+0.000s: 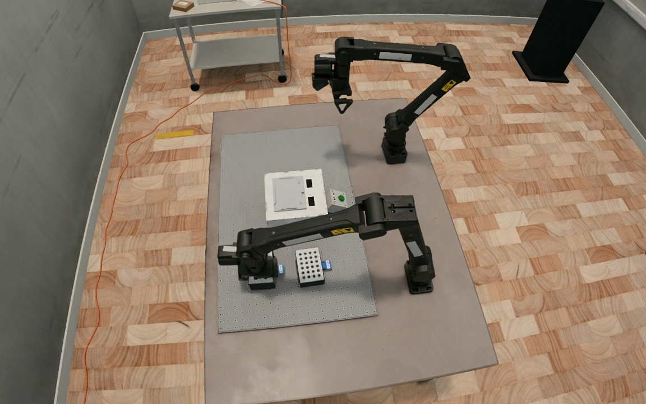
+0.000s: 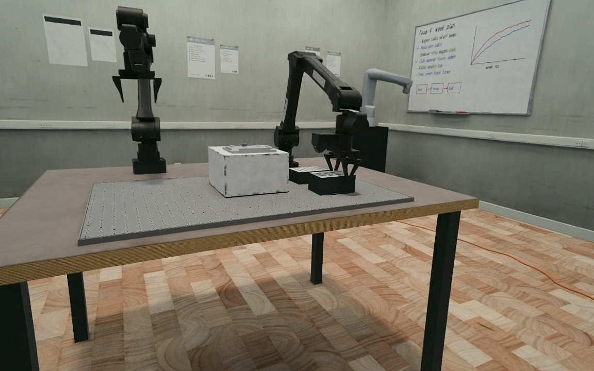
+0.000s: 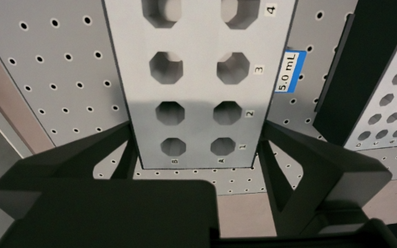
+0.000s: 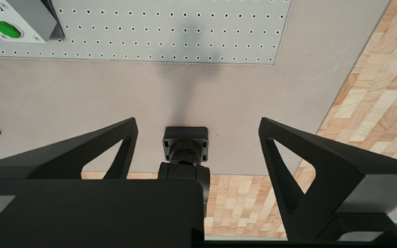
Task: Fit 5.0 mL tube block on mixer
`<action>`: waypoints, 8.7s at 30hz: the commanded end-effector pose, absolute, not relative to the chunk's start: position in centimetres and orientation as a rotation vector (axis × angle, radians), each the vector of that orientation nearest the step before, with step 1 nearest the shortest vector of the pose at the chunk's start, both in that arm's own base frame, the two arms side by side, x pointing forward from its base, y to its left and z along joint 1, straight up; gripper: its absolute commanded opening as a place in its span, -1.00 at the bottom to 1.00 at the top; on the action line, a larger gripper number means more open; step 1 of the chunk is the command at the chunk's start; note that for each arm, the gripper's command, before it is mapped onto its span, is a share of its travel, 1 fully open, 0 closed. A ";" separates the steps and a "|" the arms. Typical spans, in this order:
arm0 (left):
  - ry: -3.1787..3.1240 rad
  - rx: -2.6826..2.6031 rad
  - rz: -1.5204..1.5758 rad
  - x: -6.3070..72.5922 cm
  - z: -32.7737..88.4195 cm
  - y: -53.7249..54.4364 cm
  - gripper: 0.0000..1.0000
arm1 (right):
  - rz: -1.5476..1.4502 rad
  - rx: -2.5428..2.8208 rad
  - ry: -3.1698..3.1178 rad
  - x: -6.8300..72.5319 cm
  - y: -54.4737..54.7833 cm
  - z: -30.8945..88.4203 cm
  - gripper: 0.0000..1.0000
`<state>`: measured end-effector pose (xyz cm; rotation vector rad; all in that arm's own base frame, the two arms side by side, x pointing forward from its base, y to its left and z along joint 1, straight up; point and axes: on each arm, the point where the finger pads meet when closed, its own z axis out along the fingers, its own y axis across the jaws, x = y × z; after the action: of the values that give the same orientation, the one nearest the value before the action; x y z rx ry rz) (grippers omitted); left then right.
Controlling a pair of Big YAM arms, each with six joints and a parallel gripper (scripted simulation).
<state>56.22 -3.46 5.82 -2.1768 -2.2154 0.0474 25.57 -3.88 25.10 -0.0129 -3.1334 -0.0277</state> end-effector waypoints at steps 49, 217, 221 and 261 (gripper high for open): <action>-2.298 -2.260 -0.095 60.2 13.1 -4.3 -1.00 | -0.017 -0.035 -3.184 26.5 -4.1 27.2 1.00; -2.307 -2.274 -0.099 59.6 20.6 -4.1 -1.00 | -0.014 -0.032 -3.168 26.4 -4.1 27.0 1.00; -2.302 -2.271 -0.089 59.3 20.8 -4.1 -1.00 | -0.013 -0.031 -3.172 26.5 -4.1 27.2 1.00; -2.292 -2.274 -0.085 59.1 20.8 -4.3 -1.00 | -0.015 -0.030 -3.157 26.3 -4.0 26.6 1.00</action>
<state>56.64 -3.45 13.88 -2.1855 -2.2279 0.0520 25.52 -3.87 25.03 -0.0131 -3.1315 -0.0282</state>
